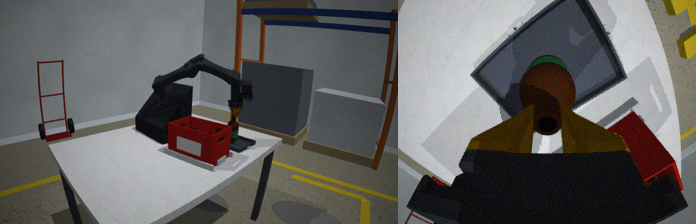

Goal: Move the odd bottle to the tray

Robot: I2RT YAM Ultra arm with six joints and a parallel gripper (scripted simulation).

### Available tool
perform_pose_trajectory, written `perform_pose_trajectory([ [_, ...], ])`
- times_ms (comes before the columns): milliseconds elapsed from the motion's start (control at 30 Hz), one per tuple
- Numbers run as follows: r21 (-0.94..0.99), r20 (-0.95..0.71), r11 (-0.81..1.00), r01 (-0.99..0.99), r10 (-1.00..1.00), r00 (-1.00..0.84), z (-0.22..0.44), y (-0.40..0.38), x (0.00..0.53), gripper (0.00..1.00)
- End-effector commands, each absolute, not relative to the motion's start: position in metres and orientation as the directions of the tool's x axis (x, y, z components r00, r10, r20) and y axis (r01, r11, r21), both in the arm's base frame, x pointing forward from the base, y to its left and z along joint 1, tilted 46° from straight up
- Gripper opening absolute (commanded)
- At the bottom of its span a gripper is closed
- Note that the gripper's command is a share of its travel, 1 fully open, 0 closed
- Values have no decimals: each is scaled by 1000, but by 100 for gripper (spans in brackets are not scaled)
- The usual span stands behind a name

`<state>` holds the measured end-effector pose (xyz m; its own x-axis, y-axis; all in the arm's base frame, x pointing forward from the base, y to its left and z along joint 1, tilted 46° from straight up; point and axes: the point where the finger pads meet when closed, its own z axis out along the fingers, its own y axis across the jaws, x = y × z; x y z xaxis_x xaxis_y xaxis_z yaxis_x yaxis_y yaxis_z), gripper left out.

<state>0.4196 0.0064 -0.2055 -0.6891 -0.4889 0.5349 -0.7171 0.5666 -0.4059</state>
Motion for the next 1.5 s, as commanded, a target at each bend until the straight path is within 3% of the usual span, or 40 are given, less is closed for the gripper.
perform_pose_trajectory([
  [0, -429, 491, 558, -711, -517, -702, -193, 21, 433, 0],
  [1467, -432, 487, 559, -708, -517, -704, -193, 21, 434, 0],
])
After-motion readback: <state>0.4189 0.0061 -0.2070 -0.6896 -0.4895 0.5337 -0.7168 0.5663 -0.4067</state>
